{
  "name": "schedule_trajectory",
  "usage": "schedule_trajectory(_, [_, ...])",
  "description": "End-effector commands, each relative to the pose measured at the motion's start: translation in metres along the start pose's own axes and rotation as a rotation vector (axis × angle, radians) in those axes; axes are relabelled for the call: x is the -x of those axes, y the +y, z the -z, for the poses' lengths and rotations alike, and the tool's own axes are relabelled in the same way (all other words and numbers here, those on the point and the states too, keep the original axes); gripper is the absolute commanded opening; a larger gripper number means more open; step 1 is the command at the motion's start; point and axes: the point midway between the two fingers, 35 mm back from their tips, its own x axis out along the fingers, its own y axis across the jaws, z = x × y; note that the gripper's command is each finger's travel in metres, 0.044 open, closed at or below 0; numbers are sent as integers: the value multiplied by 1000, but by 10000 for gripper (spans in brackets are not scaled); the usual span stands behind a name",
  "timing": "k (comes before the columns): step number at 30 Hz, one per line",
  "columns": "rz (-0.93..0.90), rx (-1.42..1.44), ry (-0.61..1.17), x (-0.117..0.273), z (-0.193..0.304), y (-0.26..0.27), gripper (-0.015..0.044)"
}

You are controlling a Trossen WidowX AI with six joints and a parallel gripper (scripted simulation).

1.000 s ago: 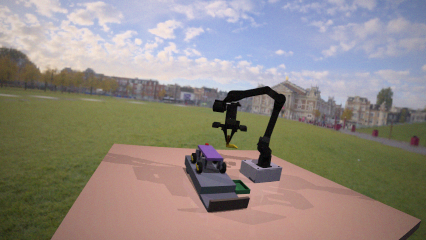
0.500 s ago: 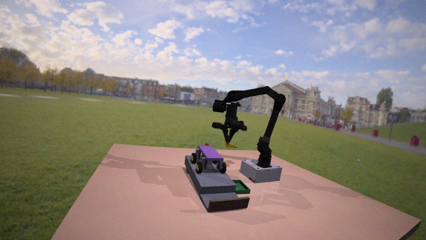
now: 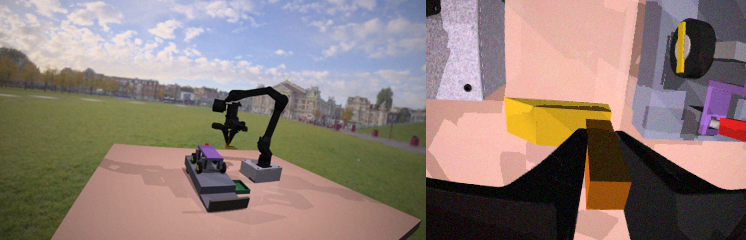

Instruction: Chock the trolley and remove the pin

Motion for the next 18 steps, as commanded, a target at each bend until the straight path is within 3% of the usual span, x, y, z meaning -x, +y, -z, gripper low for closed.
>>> schedule_trajectory(1, [-6,0,-4,-2,-11,-1,0])
schedule_trajectory(18, [-5,2,-9,-3,-65,-17,0])
